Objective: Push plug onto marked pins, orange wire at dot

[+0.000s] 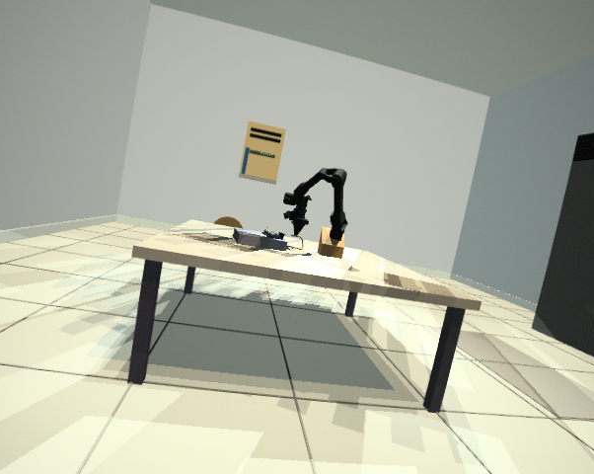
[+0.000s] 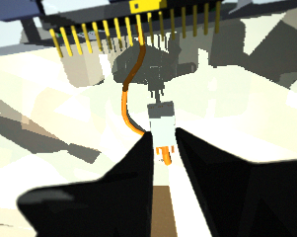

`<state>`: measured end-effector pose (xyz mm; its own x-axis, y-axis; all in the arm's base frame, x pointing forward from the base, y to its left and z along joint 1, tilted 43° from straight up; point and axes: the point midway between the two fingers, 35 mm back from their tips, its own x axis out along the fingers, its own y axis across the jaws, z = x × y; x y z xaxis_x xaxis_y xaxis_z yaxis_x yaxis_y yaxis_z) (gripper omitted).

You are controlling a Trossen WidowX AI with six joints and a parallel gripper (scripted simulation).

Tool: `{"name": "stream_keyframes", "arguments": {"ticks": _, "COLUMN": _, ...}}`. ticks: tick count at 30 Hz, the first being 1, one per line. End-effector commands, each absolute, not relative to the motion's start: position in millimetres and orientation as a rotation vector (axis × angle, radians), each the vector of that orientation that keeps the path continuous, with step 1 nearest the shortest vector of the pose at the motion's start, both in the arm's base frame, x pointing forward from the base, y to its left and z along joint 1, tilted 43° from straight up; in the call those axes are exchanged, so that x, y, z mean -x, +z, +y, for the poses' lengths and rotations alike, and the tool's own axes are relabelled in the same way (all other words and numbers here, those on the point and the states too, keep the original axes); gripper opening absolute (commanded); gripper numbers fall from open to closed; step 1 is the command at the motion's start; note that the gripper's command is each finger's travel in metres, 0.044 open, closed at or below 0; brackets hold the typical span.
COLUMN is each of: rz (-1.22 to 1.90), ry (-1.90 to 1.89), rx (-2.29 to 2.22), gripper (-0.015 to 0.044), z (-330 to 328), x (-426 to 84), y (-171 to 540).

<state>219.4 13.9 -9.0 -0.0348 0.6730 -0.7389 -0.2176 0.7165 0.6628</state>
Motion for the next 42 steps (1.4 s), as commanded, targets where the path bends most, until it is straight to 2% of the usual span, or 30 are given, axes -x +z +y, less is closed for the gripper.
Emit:
{"name": "stream_keyframes", "arguments": {"ticks": 1, "rz": 1.438, "ry": 0.747, "rx": -0.405, "gripper": 0.0000, "z": 17, "x": -227, "y": -9}}
{"name": "stream_keyframes", "arguments": {"ticks": 8, "rz": 1.437, "ry": 0.748, "rx": -0.405, "gripper": 0.0000, "z": 22, "x": -251, "y": -1}}
{"name": "stream_keyframes", "arguments": {"ticks": 42, "rz": 1.436, "ry": 0.748, "rx": -0.405, "gripper": 0.0000, "z": 23, "x": -264, "y": -2}}
